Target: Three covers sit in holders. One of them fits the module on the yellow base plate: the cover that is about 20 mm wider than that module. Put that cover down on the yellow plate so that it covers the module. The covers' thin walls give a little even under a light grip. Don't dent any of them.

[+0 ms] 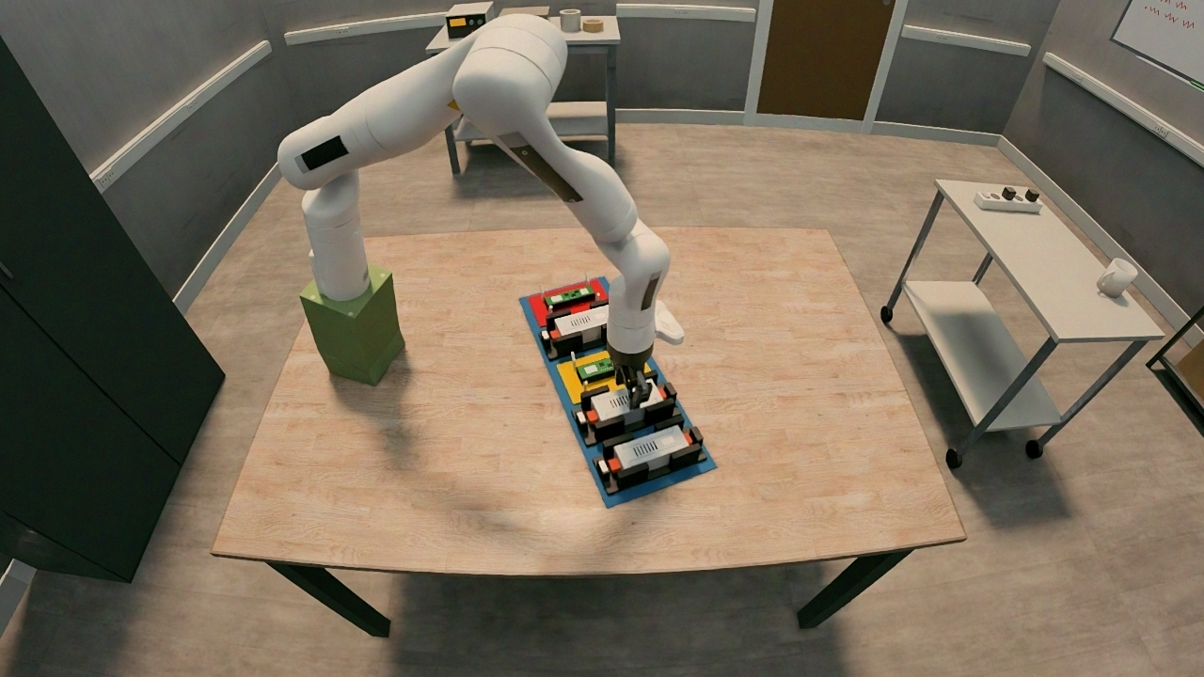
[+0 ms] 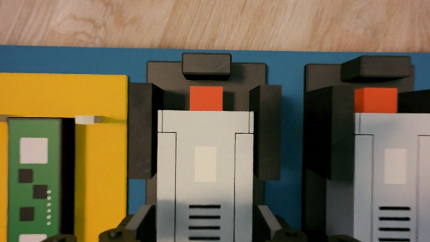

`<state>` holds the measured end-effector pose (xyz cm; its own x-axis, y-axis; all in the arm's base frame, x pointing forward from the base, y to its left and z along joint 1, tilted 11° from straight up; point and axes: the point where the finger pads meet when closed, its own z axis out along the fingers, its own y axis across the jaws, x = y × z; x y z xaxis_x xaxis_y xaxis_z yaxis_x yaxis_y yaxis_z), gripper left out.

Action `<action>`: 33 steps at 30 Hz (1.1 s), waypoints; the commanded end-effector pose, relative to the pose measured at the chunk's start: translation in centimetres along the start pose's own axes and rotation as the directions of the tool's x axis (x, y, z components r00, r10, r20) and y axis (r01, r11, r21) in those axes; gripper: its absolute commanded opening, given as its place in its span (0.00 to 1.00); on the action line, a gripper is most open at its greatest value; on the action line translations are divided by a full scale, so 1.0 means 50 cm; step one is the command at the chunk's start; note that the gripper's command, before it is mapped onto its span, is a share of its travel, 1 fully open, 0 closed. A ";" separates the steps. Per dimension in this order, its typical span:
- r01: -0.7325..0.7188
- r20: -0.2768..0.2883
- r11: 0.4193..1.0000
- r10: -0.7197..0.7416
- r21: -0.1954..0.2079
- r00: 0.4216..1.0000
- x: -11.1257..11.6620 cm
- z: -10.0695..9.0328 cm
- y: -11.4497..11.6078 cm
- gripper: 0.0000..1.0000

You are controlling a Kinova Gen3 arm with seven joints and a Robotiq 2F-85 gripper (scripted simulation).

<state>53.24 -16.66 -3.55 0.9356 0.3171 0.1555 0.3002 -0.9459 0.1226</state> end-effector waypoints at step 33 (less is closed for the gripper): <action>0.000 -0.001 1.000 0.000 -0.001 1.000 0.001 -0.035 0.001 0.00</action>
<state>52.92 -16.55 -1.92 0.9356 0.3169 0.1553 0.3002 -0.9460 0.1223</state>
